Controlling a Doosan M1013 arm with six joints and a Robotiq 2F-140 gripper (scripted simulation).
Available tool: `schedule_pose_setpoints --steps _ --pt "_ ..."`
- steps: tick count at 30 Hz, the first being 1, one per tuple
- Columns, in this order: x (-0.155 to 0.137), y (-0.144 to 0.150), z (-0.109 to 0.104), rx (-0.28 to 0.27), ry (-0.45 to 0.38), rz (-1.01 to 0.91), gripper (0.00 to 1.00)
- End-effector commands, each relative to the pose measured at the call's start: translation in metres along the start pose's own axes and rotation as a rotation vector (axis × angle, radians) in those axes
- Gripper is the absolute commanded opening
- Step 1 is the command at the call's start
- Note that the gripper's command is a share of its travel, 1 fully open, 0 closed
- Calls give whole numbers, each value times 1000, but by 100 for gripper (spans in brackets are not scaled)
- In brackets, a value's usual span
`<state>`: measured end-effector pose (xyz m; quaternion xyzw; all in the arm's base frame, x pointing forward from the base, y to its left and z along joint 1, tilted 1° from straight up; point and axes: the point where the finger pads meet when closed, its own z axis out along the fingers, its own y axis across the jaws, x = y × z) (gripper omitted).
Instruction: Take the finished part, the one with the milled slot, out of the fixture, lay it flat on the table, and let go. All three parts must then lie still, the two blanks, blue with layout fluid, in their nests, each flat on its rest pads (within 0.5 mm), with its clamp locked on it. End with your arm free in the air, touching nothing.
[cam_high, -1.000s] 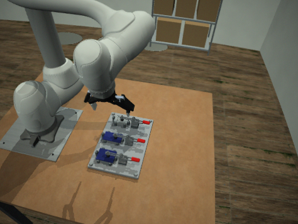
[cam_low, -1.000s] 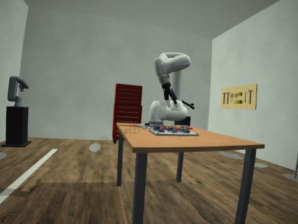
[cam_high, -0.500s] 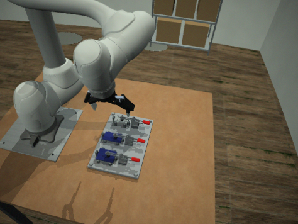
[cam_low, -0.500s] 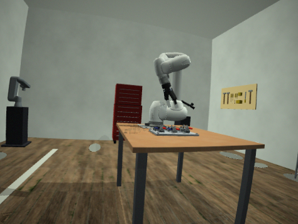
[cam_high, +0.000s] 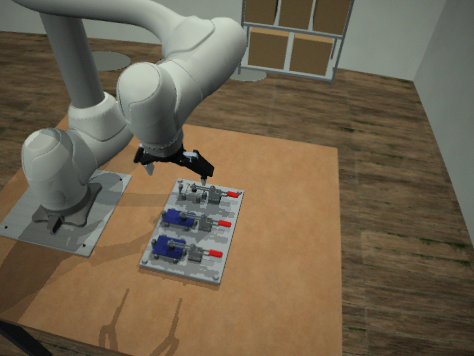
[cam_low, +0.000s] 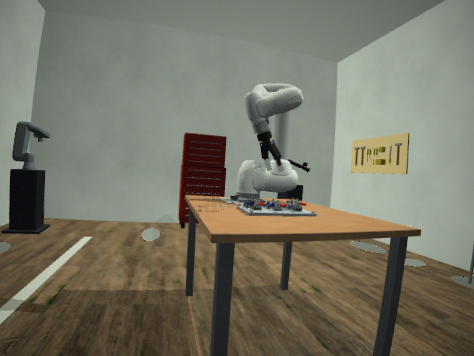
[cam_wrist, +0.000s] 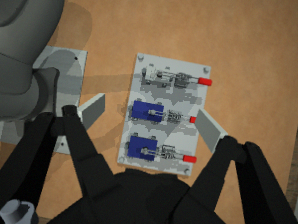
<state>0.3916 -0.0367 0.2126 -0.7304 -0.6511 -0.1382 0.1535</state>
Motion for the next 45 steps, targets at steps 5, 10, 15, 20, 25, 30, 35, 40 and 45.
schedule_pose_setpoints --steps 5,10,15,20,25,30,35,40,45 --pt "0 0 0 0 0 0 100" --pt "0 0 0 0 0 0 100" --pt "0 0 0 0 0 0 100" --pt "0 0 0 1 -1 -15 100" --pt "2 0 2 5 -9 -103 100" --pt "4 0 3 12 -19 -211 100" --pt "8 -1 6 27 -36 -429 100" --pt "11 -1 9 43 -50 -629 100" --pt "14 -1 11 59 -60 -795 100"
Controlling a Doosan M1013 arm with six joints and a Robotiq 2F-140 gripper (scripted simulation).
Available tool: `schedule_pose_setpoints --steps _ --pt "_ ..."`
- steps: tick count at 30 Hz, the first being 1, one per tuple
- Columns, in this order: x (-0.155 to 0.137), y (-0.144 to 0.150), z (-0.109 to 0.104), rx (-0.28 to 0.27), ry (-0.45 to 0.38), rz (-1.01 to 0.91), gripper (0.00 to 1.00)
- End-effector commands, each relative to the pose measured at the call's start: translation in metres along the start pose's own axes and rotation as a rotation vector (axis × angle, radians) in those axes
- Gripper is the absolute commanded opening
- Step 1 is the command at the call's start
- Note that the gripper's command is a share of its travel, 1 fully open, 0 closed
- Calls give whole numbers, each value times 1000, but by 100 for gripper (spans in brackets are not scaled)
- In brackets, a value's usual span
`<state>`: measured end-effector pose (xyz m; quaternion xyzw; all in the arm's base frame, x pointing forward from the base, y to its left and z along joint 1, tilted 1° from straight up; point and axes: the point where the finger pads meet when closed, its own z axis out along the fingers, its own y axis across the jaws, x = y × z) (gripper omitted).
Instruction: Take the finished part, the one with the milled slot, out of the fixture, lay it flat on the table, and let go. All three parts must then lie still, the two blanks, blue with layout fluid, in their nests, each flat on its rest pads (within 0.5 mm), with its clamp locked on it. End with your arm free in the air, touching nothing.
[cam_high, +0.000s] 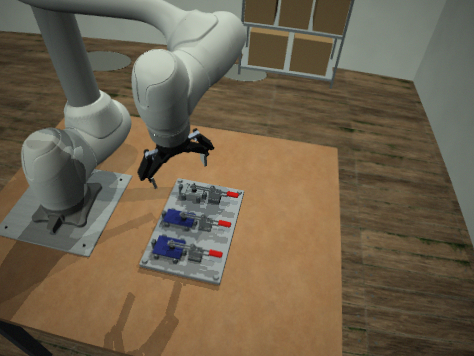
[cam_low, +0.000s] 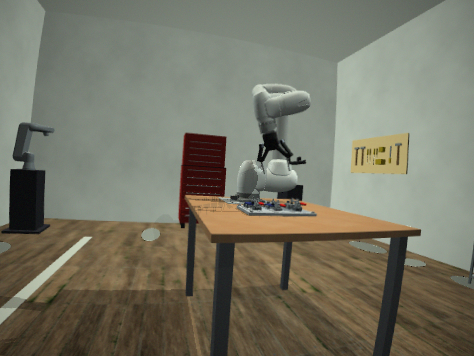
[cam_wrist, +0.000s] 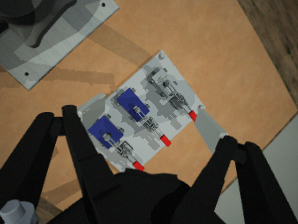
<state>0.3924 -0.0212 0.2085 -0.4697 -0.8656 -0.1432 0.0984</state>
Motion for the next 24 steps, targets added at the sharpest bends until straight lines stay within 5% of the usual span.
schedule_pose_setpoints --steps 1,24 --pt "2 2 2 8 -5 -167 100" --pt "15 13 11 97 -19 -1035 100"
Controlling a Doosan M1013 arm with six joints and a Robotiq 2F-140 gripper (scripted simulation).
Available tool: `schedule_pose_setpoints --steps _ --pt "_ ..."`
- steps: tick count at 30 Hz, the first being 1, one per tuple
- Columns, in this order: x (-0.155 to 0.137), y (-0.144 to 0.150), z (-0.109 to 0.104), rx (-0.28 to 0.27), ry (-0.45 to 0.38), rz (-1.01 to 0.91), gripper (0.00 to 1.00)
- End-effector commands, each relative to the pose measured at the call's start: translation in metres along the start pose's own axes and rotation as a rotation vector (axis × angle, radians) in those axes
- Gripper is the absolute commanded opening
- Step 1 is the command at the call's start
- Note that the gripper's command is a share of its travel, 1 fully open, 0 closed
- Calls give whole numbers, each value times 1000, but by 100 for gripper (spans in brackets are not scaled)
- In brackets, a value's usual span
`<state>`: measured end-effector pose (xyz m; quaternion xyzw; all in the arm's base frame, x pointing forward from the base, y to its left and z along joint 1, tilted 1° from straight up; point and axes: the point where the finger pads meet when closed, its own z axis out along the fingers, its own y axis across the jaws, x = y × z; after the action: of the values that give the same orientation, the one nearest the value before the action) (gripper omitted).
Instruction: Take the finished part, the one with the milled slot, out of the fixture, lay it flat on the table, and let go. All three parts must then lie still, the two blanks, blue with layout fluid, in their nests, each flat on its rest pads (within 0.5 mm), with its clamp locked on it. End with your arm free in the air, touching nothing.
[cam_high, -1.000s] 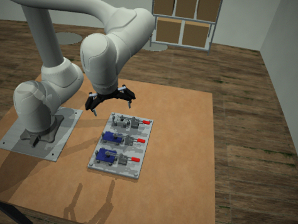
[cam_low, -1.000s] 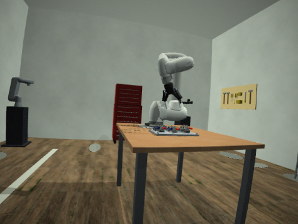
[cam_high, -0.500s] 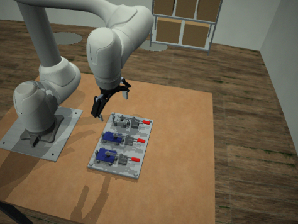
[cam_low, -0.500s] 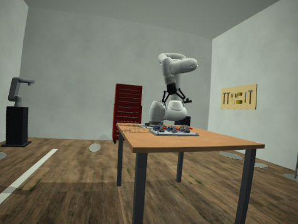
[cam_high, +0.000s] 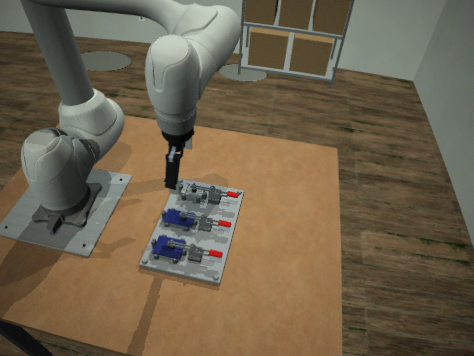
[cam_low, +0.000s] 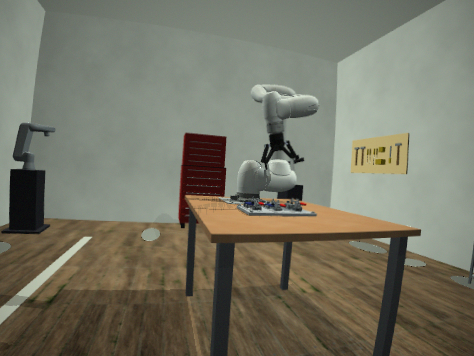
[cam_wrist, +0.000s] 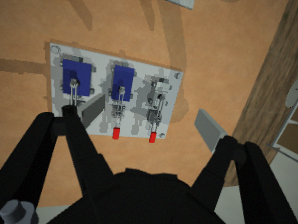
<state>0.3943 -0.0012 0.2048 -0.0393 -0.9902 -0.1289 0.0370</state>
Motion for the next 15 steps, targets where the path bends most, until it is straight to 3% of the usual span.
schedule_pose_setpoints --steps 1,7,9,10,15 --pt "0 3 1 8 0 -167 100" --pt "-1 8 3 30 7 -407 100" --pt "-1 8 3 30 7 -407 100" --pt "-1 11 4 41 11 -523 100" --pt "-1 14 5 56 20 -695 100"
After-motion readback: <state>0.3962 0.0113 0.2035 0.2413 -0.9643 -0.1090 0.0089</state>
